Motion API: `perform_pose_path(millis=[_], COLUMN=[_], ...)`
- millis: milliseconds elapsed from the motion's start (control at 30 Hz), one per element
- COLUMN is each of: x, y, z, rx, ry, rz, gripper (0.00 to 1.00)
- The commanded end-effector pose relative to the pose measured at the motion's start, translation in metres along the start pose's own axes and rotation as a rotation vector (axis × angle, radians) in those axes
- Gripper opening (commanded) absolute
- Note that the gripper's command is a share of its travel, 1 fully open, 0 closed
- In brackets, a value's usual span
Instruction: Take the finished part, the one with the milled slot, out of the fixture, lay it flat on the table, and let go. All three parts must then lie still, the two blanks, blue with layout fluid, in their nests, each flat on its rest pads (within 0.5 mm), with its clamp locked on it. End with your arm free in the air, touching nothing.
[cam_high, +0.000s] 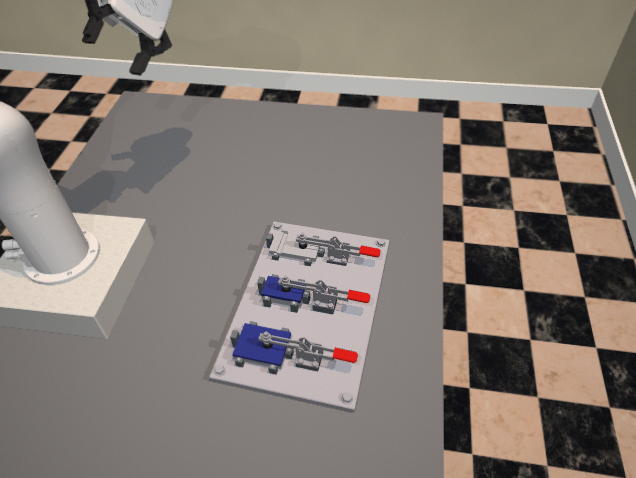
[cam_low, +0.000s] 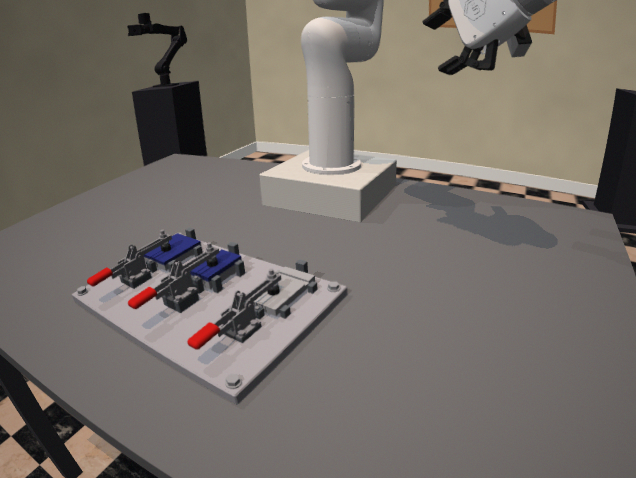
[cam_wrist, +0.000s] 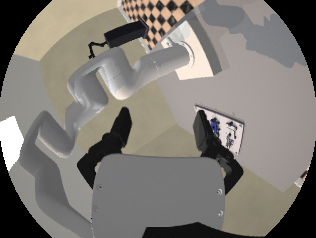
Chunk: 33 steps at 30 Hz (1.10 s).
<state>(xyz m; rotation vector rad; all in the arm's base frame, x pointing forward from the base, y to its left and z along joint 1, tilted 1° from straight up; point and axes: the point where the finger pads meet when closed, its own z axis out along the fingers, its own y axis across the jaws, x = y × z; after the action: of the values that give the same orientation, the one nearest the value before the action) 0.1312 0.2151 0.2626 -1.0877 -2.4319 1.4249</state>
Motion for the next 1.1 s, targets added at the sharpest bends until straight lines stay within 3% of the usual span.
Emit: perform_pose_path(millis=[0,633,1067], x=[0.0,-0.001,-0.038], y=[0.0,0.001,0.034], z=[-0.001,-0.001,-0.005], rx=[-0.003,-0.006,-0.102], ry=[0.001,0.006,0.189], rz=[0.0,0.009,0.317], gripper=[1.0,1.0,1.0])
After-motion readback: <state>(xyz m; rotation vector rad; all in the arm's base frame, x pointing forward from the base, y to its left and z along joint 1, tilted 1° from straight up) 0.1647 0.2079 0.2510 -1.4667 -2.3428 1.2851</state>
